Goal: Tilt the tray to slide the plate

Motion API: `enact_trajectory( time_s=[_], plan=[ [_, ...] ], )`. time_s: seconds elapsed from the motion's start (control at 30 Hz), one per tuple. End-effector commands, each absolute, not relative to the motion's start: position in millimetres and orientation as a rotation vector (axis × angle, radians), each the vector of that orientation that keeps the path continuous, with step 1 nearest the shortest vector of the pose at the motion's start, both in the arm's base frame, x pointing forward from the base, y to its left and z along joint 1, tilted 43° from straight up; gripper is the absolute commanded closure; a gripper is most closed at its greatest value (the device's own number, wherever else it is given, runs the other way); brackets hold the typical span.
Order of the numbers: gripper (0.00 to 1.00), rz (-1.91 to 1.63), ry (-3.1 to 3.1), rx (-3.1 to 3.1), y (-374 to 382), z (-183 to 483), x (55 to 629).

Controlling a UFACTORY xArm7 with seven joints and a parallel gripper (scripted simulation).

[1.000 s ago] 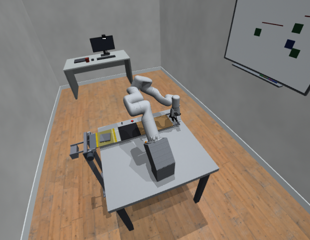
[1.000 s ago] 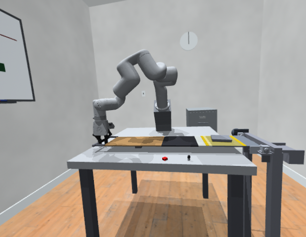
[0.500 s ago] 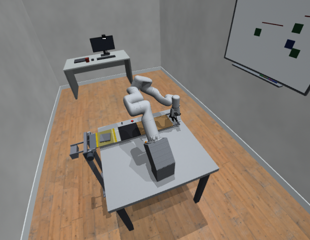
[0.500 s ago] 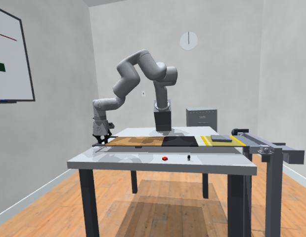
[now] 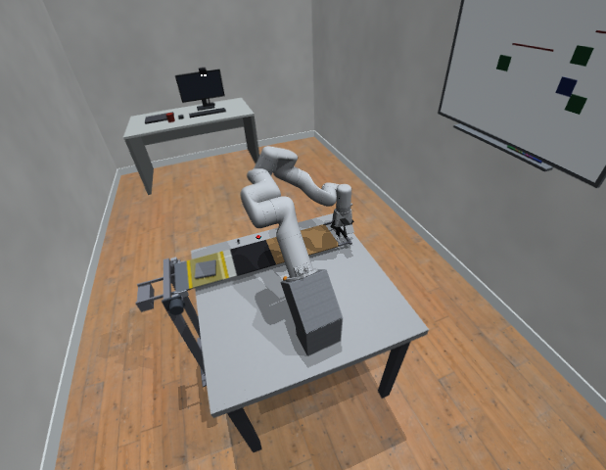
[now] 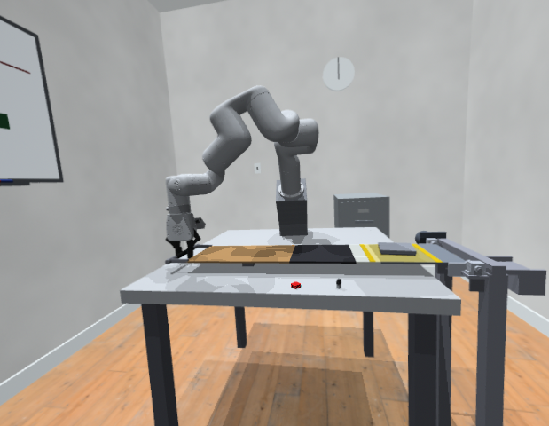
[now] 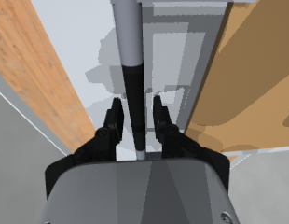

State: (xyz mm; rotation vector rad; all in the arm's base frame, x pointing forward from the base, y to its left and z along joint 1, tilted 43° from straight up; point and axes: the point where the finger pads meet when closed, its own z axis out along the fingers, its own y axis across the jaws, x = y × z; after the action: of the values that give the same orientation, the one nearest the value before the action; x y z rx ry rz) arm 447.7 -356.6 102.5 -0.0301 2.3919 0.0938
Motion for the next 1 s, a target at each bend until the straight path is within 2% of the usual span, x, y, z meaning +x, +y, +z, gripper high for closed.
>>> enact_trajectory(
  time_s=[0.0,0.63,0.97],
  plan=[
    [0.6,0.089,2.391,-0.027,-360,118,434],
    [0.6,0.089,2.391,-0.027,-365,173,382],
    [0.6,0.089,2.391,-0.027,-366,183,373]
  ],
)
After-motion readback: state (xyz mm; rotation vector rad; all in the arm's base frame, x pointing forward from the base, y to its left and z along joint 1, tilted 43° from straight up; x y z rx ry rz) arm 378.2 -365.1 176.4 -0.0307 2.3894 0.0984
